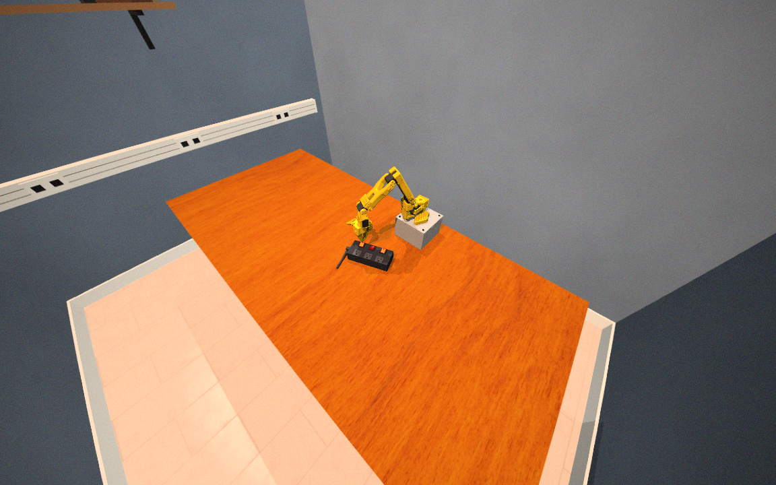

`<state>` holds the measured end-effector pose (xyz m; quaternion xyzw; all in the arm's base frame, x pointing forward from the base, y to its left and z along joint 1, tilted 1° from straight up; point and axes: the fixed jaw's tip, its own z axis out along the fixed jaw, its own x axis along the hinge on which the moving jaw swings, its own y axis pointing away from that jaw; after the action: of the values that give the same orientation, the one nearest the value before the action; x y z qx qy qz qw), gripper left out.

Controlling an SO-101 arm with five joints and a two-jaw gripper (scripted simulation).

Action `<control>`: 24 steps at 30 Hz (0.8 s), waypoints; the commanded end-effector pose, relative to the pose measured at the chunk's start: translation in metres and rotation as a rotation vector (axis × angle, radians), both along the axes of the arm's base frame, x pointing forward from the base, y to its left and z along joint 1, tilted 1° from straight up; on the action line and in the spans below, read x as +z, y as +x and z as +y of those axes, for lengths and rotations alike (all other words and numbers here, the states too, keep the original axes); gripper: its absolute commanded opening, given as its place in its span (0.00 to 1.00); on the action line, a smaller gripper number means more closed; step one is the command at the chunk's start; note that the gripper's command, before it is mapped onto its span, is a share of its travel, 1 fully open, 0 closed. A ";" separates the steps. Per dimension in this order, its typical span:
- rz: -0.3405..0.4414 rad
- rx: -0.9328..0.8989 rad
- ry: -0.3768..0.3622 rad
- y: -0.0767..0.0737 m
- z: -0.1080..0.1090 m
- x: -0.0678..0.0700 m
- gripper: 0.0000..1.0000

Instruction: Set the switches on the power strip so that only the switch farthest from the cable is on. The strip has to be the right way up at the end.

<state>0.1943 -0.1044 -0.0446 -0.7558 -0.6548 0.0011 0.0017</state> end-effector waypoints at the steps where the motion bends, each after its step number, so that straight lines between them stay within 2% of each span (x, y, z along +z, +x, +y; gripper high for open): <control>1: 0.002 -0.004 0.002 0.000 -0.002 -0.003 0.00; 9: 0.002 -0.004 0.002 -0.001 -0.002 -0.004 0.00; 18: 0.002 -0.004 0.002 -0.002 -0.001 -0.013 0.00; 24: 0.002 -0.004 0.002 -0.002 -0.001 -0.013 0.00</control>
<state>0.1986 -0.1063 -0.0509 -0.7556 -0.6549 -0.0046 -0.0111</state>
